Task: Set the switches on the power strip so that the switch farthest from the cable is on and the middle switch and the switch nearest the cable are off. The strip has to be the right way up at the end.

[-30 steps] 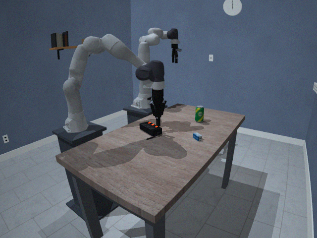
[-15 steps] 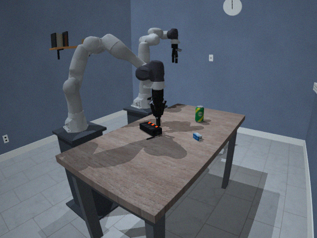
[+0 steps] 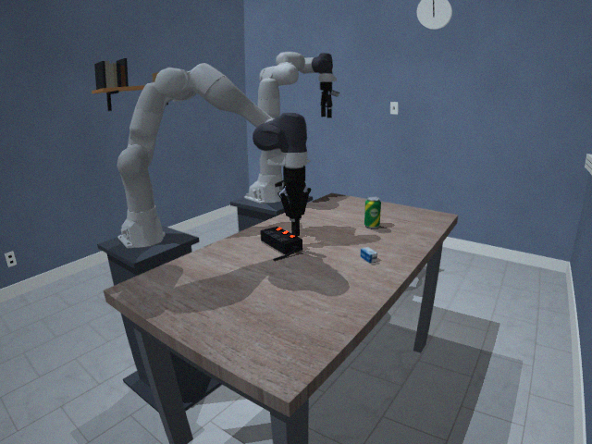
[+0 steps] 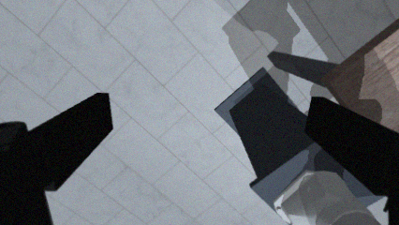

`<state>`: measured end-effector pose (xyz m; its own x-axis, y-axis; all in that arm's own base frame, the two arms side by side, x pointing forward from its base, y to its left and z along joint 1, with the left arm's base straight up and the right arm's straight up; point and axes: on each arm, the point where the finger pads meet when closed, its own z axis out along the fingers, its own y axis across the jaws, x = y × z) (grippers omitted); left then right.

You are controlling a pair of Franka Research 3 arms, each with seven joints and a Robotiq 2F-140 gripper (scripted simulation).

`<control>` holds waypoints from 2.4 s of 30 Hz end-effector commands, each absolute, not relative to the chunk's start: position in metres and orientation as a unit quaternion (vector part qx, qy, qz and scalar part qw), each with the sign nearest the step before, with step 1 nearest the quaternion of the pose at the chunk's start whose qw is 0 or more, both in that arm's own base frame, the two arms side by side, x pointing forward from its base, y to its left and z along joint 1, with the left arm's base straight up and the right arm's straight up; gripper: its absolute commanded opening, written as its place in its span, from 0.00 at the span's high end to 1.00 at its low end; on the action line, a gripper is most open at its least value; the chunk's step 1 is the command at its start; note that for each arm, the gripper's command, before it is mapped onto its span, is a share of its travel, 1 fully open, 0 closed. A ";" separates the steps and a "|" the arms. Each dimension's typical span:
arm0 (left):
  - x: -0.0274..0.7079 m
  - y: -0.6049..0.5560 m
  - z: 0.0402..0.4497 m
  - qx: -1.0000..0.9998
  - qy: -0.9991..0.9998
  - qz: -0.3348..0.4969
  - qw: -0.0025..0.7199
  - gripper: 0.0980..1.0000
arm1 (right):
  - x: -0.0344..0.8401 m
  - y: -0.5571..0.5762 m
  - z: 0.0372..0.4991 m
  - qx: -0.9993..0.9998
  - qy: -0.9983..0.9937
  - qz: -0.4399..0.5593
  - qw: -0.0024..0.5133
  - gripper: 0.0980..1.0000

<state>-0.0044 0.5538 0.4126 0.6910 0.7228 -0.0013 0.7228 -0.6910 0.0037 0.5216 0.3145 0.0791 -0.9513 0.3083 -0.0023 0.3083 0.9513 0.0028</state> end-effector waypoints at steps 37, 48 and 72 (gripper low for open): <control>-0.004 0.554 0.413 0.919 0.393 0.000 0.002 0.00 | 0.520 0.312 0.075 0.154 0.988 0.000 0.000 1.00; -0.004 0.554 0.413 0.919 0.393 0.000 0.002 0.00 | 0.520 0.312 0.107 0.154 0.988 0.000 0.000 1.00; -0.004 0.554 0.413 0.919 0.393 0.000 0.002 0.00 | 0.520 0.312 0.136 0.154 0.988 0.000 0.000 1.00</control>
